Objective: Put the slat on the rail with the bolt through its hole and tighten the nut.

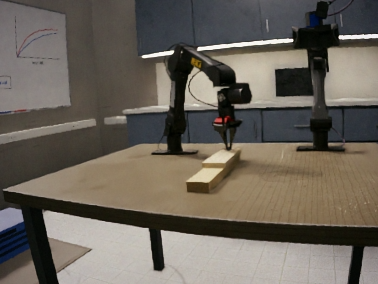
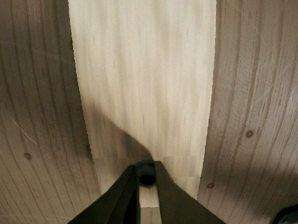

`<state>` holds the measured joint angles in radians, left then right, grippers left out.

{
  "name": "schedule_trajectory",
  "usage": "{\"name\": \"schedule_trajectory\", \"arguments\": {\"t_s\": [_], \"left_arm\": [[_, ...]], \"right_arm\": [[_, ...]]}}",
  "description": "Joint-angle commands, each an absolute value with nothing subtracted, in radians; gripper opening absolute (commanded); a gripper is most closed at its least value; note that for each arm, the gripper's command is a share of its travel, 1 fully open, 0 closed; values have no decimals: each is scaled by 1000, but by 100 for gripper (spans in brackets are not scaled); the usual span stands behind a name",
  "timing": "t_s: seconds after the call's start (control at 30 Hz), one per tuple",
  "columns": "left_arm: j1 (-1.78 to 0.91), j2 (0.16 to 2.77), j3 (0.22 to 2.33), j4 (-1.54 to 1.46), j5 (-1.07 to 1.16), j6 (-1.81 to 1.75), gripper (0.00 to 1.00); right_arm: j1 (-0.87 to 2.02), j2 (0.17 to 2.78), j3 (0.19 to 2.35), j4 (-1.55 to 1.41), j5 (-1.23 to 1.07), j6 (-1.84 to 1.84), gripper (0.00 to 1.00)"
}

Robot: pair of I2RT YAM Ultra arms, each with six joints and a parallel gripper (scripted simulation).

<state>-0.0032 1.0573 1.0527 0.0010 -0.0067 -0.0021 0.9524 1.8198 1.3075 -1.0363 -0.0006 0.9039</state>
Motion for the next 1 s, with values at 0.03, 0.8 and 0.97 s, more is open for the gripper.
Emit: {"name": "schedule_trajectory", "arguments": {"t_s": [0.03, 0.8, 0.97], "left_arm": [[-3, 1055, 1058, 6, -7, -2, 100], [-3, 1055, 1058, 6, -7, -2, 100], [-3, 1055, 1058, 6, -7, -2, 100]], "right_arm": [[953, 1835, 1299, -1012, 0, 904, 12], [952, 1849, 1299, -1012, 0, 1120, 12], [951, 1850, 1301, -1014, -2, 1308, 12]]}}
